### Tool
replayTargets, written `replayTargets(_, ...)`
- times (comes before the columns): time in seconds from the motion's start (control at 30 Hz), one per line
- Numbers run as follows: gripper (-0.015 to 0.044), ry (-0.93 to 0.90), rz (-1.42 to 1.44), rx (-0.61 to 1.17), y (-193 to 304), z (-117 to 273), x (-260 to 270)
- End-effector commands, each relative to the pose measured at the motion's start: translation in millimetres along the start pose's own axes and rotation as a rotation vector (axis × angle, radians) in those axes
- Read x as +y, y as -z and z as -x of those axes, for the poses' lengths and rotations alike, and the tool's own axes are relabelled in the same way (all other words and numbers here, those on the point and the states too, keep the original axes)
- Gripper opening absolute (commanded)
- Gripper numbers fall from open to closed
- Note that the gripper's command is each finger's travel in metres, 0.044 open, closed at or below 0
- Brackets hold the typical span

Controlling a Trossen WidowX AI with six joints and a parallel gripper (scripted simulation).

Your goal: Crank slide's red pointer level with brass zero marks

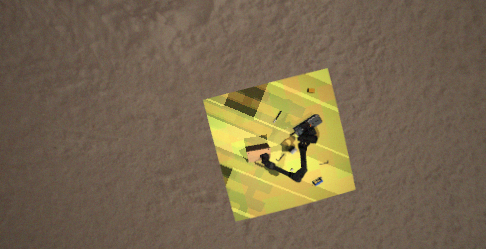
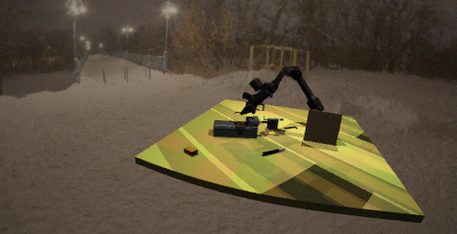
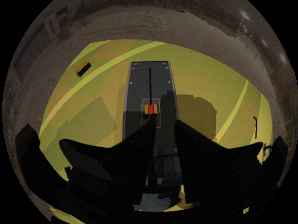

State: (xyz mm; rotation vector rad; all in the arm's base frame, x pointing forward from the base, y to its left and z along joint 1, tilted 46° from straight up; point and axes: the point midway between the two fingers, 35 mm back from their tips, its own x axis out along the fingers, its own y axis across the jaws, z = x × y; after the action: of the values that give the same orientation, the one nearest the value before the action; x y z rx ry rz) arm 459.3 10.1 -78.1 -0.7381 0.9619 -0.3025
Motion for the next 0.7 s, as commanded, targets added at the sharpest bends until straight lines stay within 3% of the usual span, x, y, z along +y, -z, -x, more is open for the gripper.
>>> replayTargets(0.0,0.0184,0.001,0.000,0.000,0.0,0.0,-0.1)
replayTargets(0.33,0.0440,0.001,0.000,0.000,0.0,0.0,-0.1)
replayTargets(0.37,0.0440,0.001,0.000,0.000,0.0,0.0,-0.1)
replayTargets(0.67,0.0204,0.001,0.000,0.000,0.0,0.0,-0.1)
